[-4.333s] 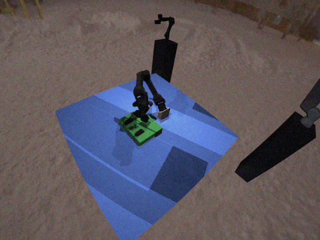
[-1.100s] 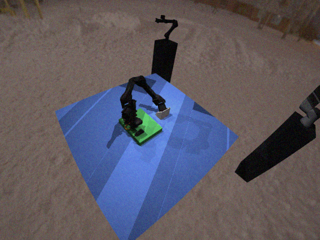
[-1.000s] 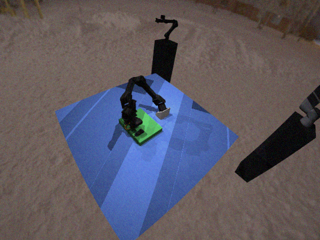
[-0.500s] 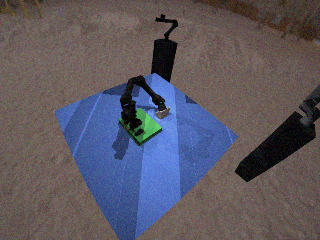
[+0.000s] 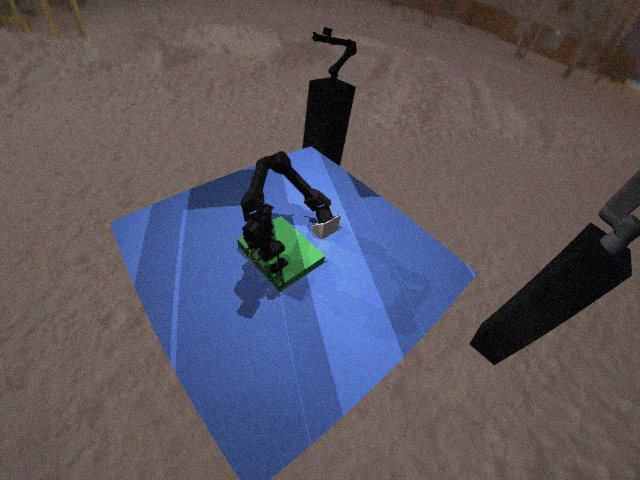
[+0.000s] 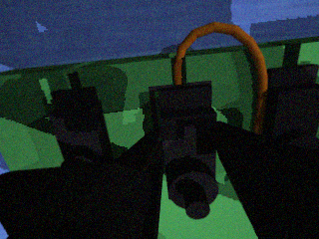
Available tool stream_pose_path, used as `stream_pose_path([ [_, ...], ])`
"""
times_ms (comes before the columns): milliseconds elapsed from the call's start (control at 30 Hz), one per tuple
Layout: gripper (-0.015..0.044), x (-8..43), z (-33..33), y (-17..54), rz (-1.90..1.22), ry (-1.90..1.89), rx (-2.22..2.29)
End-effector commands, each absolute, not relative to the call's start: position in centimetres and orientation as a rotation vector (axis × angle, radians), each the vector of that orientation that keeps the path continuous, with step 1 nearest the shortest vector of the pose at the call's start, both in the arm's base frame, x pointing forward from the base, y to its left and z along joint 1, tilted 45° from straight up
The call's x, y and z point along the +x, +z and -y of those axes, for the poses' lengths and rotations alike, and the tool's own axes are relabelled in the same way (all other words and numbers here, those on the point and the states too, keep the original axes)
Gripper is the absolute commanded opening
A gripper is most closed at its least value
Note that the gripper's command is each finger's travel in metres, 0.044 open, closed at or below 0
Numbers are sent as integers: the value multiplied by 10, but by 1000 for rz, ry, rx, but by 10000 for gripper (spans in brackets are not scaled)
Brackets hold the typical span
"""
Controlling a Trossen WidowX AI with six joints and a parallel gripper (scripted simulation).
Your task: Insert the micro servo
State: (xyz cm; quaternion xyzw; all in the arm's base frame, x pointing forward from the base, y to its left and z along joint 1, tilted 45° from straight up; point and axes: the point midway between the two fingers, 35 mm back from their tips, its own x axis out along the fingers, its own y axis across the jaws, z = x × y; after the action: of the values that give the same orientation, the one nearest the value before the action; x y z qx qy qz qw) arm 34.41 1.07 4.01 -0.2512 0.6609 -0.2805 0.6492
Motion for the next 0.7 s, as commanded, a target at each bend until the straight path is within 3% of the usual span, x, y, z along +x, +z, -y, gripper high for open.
stream_pose_path([
  [0, 0, 343, -8, 38, -1504, -636, -576],
  [667, 0, 343, 3, 27, -1503, -637, -577],
])
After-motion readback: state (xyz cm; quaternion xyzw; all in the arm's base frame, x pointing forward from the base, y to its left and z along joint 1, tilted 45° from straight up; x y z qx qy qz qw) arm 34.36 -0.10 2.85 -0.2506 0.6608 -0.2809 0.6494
